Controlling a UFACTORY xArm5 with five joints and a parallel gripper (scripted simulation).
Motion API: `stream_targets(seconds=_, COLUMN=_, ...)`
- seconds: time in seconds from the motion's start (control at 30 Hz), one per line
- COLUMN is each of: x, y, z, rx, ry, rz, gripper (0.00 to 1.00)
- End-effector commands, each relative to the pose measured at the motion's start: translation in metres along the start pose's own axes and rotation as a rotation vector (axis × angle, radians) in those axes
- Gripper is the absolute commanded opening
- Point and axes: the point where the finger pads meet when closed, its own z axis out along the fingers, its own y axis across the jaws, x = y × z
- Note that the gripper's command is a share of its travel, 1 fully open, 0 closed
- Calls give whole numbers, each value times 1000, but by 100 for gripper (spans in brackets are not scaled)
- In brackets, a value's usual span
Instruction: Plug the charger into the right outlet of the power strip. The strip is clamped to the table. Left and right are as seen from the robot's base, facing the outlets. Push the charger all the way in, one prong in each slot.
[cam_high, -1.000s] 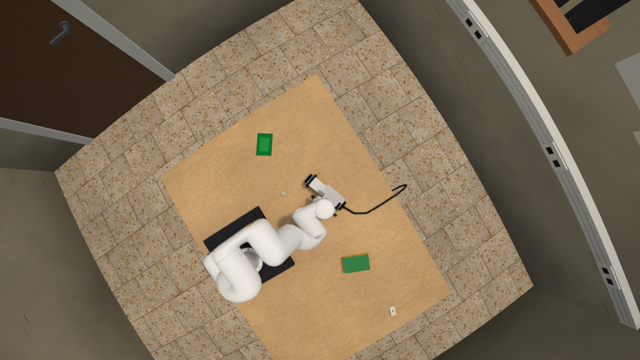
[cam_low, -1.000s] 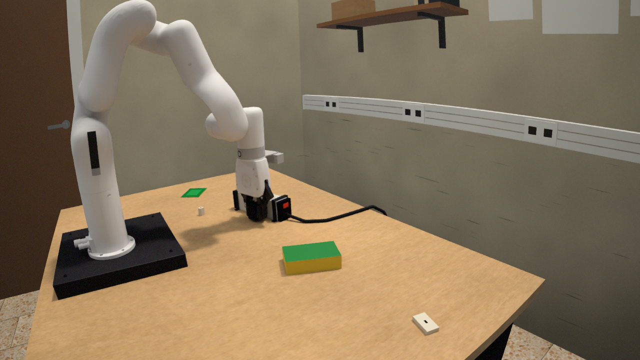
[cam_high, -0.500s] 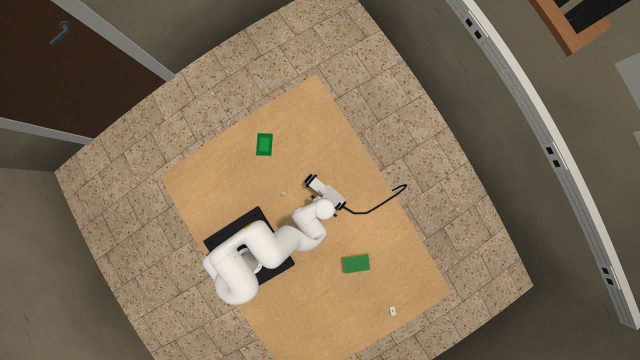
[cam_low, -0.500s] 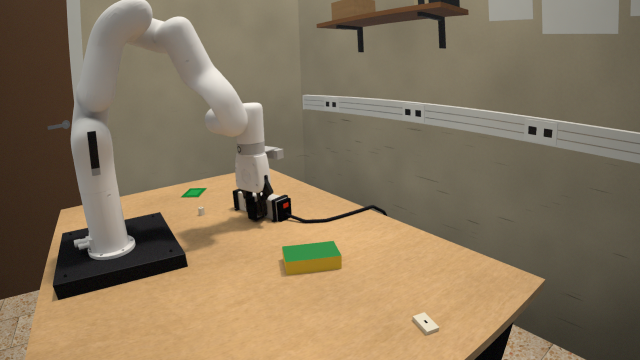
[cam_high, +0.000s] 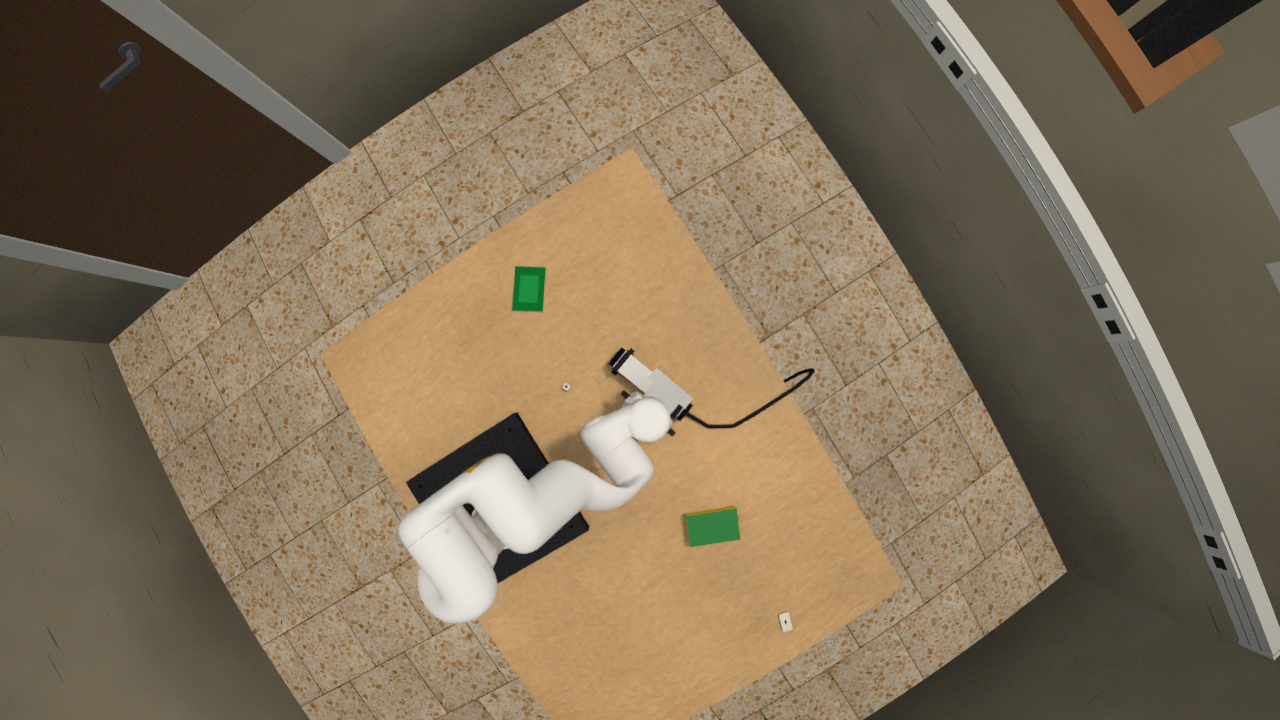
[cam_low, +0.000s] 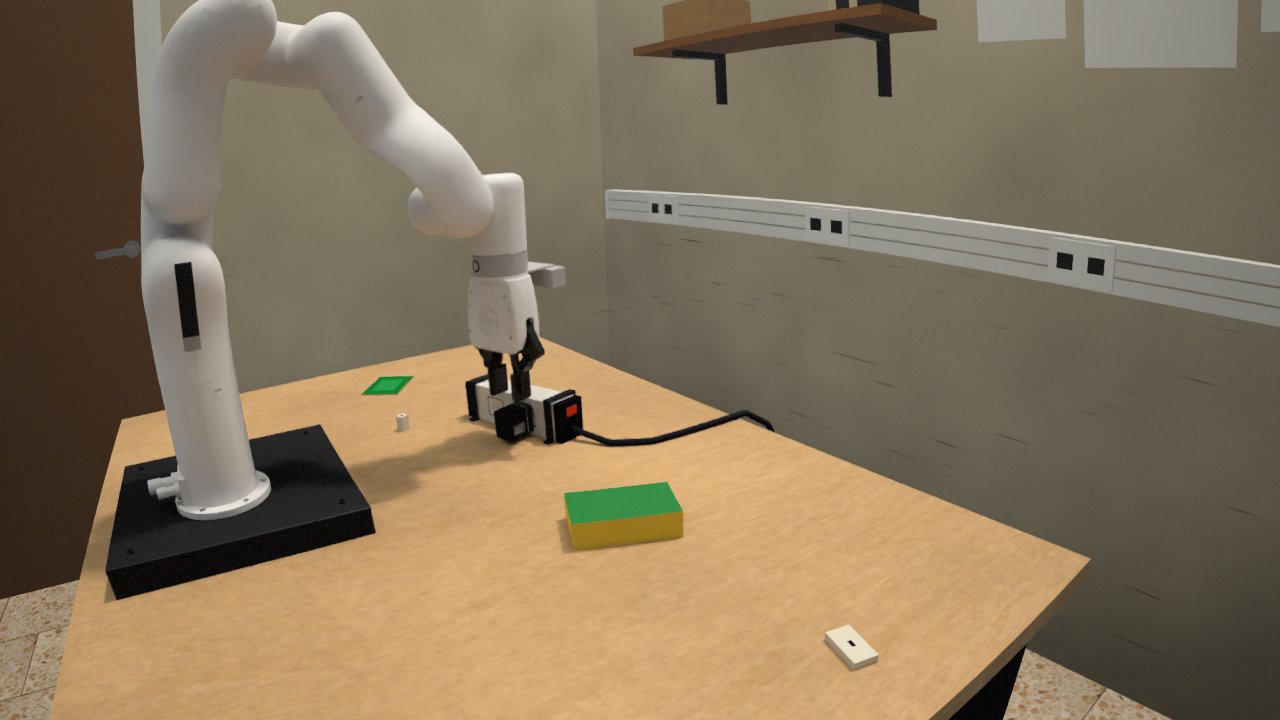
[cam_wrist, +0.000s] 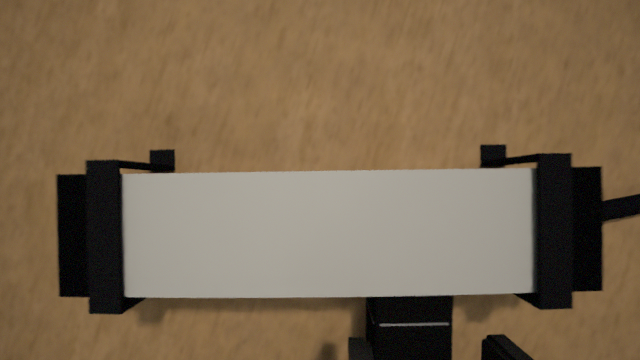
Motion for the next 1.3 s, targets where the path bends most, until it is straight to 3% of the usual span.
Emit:
stream_targets(seconds=0.0, x=1, y=0, z=-9, rx=0, ry=1, rz=0, gripper=44)
stream_targets(seconds=0.47, x=0, y=0, z=-52, rx=0, ry=1, rz=0, gripper=44)
stream_targets(seconds=1.27, x=0, y=0, z=-64, rx=0, ry=1, rz=0, gripper=44)
